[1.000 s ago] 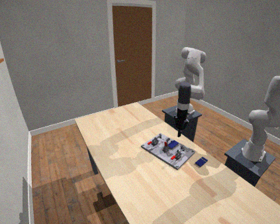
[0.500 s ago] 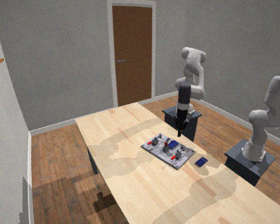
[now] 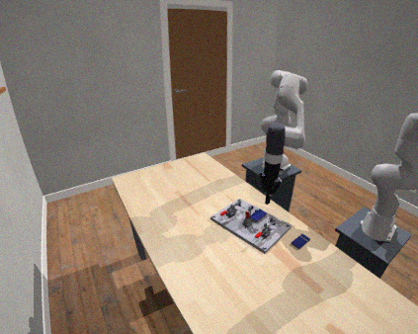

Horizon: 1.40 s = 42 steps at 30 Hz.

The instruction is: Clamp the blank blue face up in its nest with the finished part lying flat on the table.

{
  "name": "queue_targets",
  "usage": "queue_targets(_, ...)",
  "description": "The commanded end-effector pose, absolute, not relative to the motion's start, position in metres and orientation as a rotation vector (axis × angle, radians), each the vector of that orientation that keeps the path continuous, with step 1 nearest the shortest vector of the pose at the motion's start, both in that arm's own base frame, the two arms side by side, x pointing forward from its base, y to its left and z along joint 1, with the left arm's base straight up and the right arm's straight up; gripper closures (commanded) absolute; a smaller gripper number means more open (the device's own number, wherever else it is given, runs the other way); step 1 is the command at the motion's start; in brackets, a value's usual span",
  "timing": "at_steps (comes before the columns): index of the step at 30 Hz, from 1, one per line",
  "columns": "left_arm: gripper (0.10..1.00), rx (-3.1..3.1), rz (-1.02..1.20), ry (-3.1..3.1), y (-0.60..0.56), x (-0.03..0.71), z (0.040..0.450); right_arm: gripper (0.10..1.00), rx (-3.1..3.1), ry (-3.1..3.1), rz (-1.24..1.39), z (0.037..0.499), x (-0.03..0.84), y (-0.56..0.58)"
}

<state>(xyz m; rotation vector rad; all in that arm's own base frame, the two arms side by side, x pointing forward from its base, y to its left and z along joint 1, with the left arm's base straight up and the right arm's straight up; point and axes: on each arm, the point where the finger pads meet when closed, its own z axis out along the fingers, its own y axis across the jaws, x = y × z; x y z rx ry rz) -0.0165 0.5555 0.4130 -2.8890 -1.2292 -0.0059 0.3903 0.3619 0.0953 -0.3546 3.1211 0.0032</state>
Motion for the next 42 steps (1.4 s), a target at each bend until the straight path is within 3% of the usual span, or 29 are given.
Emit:
queue_targets(1, 0.098, -2.889, -0.006, -1.229, 0.555, -0.016, 0.413, 0.999, -0.352, 3.122, 0.0, 0.096, 0.39, 0.362)
queue_targets(42, 0.098, -2.889, -0.006, -1.229, 0.555, -0.016, 0.413, 0.999, -0.352, 3.122, 0.0, 0.096, 0.435, 0.412)
